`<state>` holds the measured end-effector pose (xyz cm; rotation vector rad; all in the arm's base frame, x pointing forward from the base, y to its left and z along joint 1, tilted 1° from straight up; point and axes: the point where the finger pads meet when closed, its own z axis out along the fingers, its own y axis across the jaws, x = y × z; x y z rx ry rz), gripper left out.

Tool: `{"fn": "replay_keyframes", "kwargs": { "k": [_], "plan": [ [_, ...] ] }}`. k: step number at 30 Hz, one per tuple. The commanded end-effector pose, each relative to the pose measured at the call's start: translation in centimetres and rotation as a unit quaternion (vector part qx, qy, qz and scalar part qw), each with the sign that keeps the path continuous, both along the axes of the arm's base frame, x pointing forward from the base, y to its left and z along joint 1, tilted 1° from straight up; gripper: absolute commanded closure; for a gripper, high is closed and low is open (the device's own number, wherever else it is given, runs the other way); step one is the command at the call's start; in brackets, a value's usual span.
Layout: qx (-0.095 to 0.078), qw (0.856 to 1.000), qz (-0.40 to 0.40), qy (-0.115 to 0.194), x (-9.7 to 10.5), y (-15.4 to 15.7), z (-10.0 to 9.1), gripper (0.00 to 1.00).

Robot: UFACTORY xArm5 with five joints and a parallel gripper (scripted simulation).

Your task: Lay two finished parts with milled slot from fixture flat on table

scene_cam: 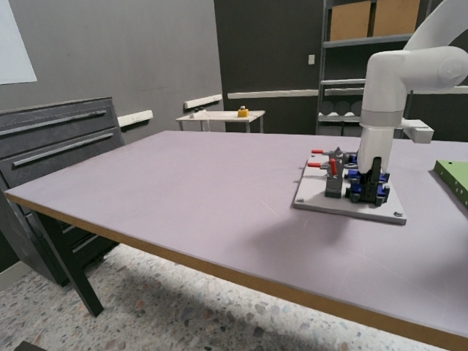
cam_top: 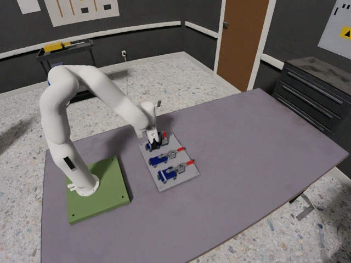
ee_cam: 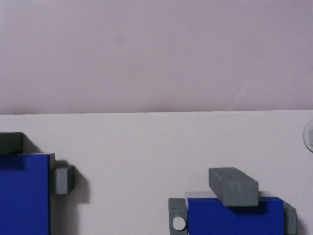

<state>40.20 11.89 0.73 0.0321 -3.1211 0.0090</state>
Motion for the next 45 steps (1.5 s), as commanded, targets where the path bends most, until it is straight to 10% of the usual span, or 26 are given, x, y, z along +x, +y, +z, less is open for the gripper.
{"fn": "replay_keyframes", "kwargs": {
  "k": [1,45],
  "plan": [
    [0.001,1.000,0.000,-0.002,0.2,0.1,0.3,1.00],
    [0.001,1.000,0.000,-0.002,0.2,0.1,3.5,1.00]
  ]
}}
